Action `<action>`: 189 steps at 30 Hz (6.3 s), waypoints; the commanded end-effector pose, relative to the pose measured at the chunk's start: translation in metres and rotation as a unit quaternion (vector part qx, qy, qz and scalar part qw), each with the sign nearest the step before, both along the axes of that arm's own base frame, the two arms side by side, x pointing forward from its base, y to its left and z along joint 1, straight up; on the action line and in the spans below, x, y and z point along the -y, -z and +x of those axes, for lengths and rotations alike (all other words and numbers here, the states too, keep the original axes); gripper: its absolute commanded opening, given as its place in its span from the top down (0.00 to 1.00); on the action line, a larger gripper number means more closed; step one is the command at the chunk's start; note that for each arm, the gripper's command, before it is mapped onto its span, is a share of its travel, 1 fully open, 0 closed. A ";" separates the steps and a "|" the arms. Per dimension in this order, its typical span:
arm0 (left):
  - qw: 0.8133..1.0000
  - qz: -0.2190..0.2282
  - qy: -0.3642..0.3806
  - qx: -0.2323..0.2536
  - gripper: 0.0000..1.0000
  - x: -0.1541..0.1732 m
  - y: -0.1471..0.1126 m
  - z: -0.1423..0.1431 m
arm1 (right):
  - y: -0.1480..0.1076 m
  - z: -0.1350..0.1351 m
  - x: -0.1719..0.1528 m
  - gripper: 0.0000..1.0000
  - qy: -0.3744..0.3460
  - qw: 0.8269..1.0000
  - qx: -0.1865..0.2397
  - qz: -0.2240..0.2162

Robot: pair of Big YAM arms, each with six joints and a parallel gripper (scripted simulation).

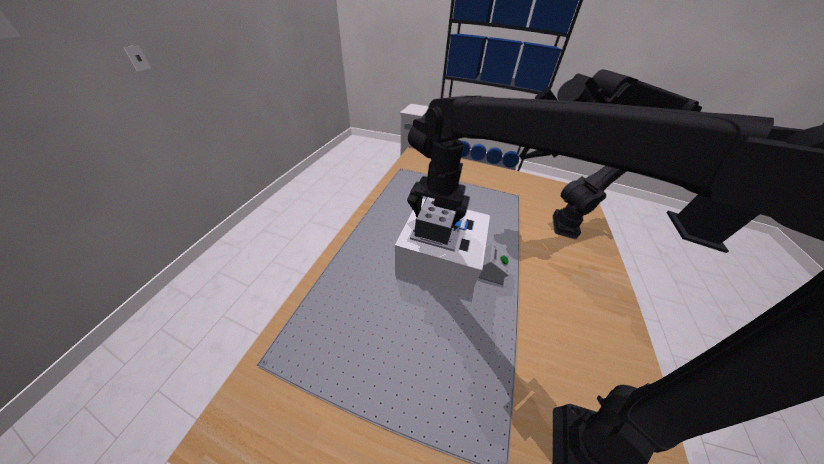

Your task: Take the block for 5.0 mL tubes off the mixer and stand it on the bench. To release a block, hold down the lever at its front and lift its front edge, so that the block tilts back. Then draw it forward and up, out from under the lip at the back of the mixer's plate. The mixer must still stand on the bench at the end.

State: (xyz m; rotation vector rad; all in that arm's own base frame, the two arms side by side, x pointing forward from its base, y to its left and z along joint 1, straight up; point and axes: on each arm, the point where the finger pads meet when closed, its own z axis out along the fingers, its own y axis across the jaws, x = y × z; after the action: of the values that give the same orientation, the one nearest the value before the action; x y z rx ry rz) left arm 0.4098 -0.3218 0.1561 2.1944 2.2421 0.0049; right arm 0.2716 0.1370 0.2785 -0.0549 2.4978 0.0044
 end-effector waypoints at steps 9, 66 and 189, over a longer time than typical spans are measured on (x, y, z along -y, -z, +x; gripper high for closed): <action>1.000 -0.012 -0.001 0.015 1.00 0.009 -0.009 0.018 | 0.005 -0.009 -0.055 1.00 0.006 0.996 0.089 0.022; 1.000 -0.012 -0.001 0.015 1.00 0.009 -0.009 0.018 | 0.025 0.016 -0.167 1.00 0.000 0.986 0.166 0.021; 1.000 -0.012 -0.001 0.015 1.00 0.009 -0.009 0.018 | 0.119 0.099 -0.195 1.00 0.001 0.989 0.145 -0.009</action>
State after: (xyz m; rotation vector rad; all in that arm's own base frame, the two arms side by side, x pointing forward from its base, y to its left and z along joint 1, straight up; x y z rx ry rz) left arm 0.4098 -0.3218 0.1561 2.1944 2.2421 0.0049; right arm 0.3680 0.3377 0.1653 -0.0511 2.1893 0.0022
